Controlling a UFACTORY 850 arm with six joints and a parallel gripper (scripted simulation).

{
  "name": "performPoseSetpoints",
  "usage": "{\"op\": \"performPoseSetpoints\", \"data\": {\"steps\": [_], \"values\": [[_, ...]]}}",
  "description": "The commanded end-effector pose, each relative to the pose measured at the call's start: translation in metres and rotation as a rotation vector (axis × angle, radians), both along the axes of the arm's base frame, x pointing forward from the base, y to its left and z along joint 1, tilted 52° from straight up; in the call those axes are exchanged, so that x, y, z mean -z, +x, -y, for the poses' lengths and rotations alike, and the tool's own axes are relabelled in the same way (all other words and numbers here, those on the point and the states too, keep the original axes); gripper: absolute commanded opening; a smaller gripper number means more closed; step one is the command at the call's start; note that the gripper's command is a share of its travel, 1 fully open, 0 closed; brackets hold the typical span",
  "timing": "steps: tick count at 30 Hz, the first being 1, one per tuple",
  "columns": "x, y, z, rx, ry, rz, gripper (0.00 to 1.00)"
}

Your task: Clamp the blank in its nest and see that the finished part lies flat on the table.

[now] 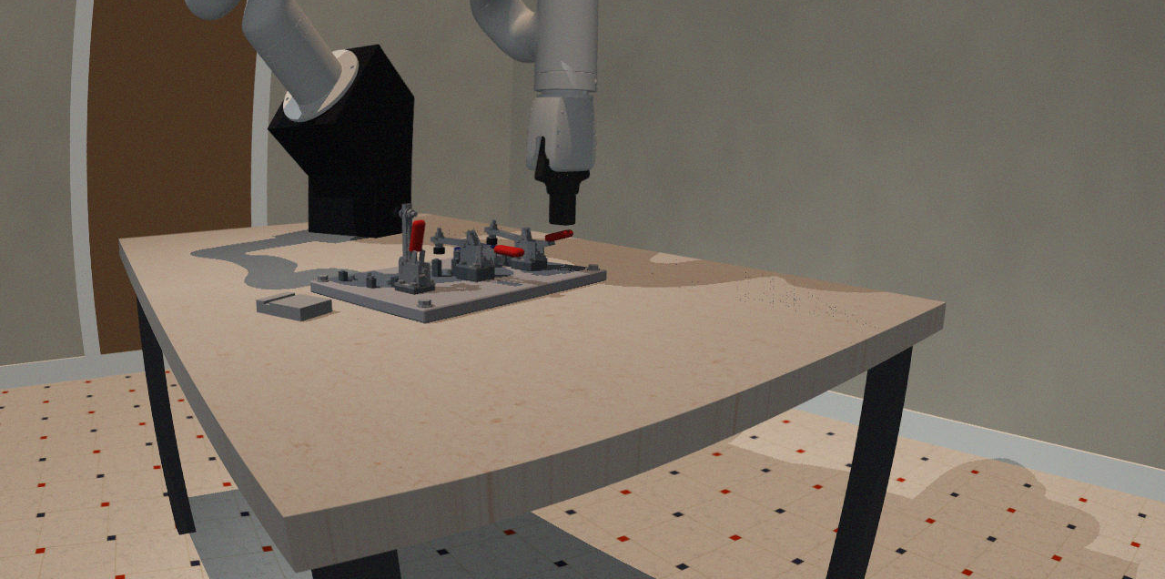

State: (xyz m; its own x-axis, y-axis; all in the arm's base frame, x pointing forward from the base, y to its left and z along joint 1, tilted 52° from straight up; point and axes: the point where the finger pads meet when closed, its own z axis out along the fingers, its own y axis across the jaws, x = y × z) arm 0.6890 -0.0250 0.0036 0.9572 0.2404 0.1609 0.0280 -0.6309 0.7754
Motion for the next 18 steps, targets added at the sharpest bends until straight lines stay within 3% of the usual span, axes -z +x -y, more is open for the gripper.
{"op": "performPoseSetpoints", "data": {"steps": [1, 18], "values": [[-0.0005, 0.0002, -0.0007, -0.001, 0.000, 0.001, 0.00], [-0.0054, -0.0022, -0.0066, -0.001, 0.000, 0.001, 0.00]]}}
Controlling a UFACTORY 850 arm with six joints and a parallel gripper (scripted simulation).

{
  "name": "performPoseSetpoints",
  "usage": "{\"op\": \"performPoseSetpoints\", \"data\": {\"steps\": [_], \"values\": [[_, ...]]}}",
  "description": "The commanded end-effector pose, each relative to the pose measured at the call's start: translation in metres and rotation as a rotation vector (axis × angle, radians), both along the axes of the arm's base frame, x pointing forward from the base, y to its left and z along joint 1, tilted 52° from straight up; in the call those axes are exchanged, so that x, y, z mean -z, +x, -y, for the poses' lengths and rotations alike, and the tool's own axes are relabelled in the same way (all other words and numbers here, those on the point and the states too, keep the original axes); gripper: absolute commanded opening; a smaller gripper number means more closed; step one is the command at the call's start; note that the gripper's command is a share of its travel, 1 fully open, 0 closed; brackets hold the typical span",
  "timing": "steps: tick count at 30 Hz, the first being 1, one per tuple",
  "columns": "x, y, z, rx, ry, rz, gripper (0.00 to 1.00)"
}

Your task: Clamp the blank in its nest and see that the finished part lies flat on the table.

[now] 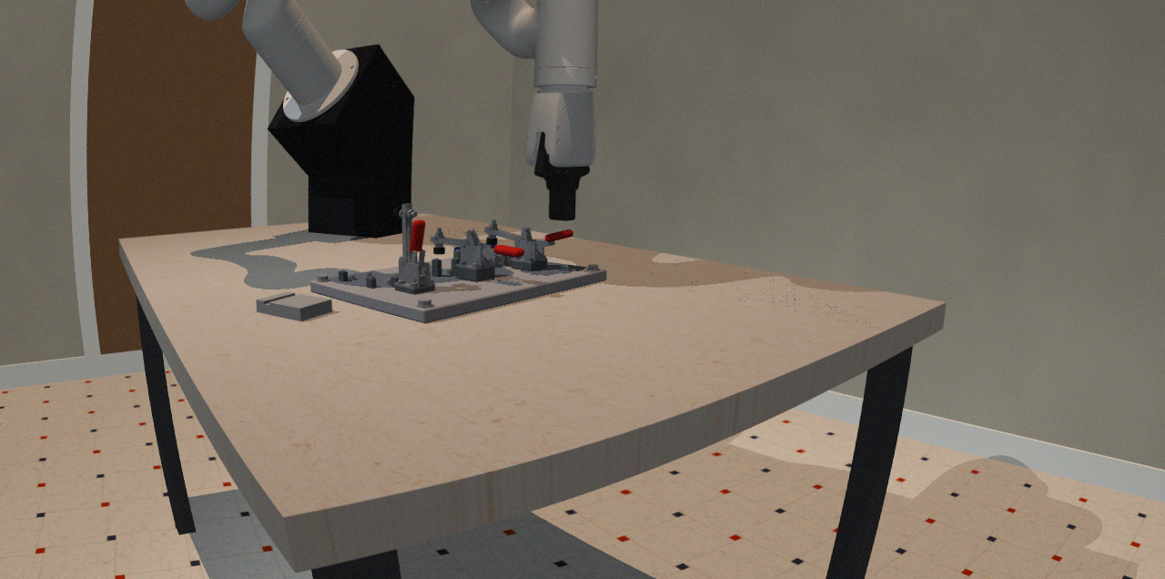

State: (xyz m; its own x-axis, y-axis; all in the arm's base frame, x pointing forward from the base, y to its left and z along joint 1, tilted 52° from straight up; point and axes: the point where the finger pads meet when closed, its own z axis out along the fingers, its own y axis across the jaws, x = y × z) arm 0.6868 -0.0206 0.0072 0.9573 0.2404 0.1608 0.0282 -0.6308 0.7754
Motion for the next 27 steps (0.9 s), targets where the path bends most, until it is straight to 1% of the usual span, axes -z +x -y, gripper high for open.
{"op": "performPoseSetpoints", "data": {"steps": [1, 27], "values": [[-0.0021, -0.0002, -0.0026, -0.001, 0.000, 0.001, 0.00], [0.0014, 0.0022, 0.0016, -0.001, 0.000, 0.001, 0.00]]}}
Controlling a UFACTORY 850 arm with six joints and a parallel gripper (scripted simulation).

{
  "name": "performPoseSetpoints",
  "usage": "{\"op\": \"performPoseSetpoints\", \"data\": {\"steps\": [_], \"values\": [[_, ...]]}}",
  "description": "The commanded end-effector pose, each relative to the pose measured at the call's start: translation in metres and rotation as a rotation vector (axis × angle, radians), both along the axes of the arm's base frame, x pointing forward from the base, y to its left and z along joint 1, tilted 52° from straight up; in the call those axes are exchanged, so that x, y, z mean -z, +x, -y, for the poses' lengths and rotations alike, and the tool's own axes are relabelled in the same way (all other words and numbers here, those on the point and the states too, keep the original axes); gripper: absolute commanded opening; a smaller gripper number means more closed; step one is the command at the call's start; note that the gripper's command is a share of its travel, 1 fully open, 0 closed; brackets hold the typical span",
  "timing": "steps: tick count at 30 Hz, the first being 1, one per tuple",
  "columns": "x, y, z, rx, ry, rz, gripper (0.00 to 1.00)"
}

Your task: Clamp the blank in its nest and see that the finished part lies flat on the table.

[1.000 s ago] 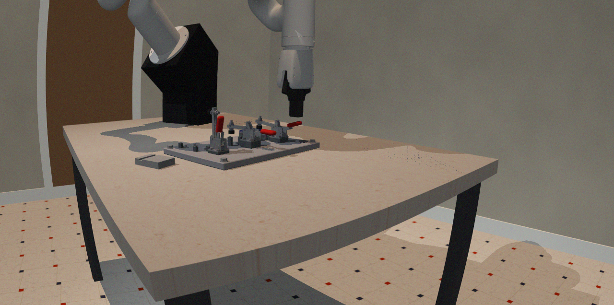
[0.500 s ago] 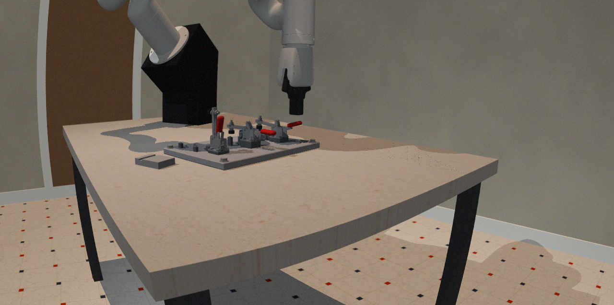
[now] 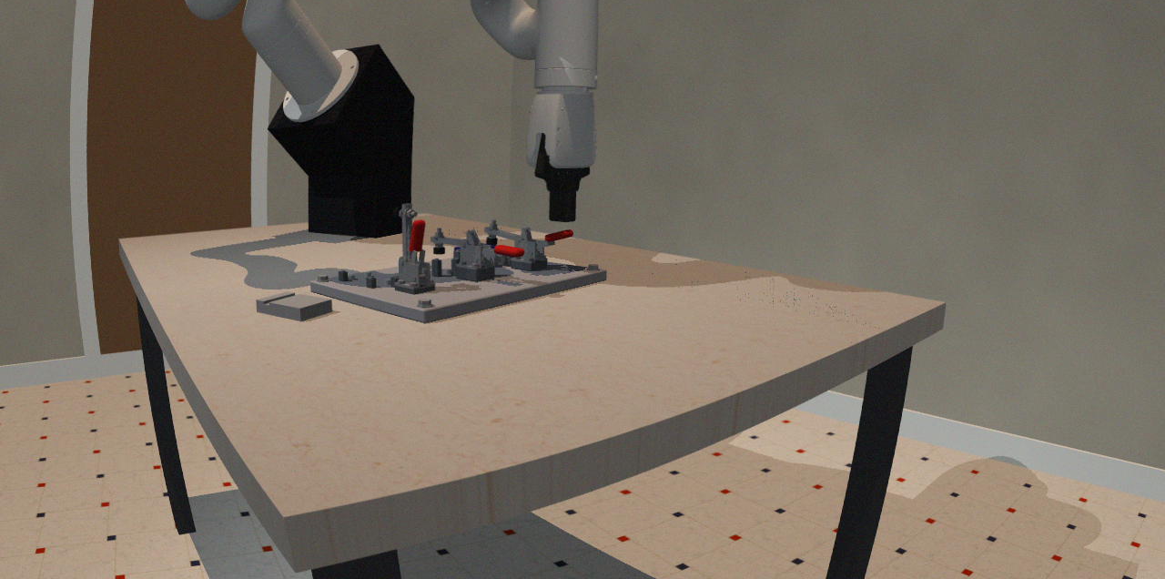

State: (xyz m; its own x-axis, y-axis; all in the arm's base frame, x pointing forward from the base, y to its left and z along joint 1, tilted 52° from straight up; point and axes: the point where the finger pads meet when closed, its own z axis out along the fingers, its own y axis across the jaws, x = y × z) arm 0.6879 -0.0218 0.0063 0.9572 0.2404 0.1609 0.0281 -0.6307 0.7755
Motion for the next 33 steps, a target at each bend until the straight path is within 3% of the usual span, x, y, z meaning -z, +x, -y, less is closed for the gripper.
{"op": "performPoseSetpoints", "data": {"steps": [1, 33], "values": [[0.0008, 0.0013, 0.0007, -0.001, 0.001, 0.001, 0.00], [0.0024, 0.0021, 0.0027, -0.001, 0.001, 0.001, 0.00]]}}
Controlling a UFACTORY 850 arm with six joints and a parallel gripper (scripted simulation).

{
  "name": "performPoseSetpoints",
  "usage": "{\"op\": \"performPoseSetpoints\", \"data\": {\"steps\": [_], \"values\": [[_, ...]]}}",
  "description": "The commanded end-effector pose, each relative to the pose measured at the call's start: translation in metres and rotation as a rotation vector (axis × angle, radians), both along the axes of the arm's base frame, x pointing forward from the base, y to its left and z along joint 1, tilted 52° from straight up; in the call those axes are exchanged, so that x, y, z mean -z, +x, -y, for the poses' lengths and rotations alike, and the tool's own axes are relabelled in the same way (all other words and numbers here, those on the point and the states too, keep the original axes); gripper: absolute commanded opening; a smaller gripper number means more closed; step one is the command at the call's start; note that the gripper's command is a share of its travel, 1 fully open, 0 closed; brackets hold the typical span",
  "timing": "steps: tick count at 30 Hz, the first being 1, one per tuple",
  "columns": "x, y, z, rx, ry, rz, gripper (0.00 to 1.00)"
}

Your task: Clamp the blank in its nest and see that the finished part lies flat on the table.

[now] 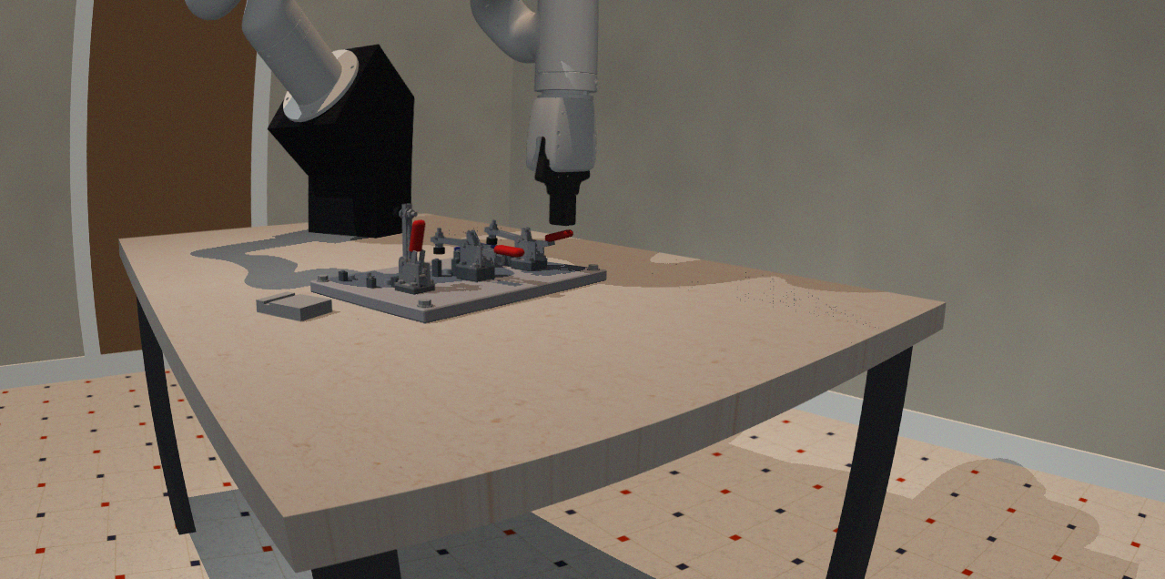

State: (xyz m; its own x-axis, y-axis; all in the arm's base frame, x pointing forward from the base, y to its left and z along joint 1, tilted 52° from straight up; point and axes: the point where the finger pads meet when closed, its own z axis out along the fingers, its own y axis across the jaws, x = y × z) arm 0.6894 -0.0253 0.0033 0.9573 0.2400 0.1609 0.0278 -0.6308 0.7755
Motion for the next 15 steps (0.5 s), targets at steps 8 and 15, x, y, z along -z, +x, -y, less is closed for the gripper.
{"op": "performPoseSetpoints", "data": {"steps": [8, 15], "values": [[0.0006, 0.0011, 0.0006, -0.001, 0.000, 0.001, 0.00], [0.0006, 0.0011, 0.0006, -0.001, 0.000, 0.001, 0.00]]}}
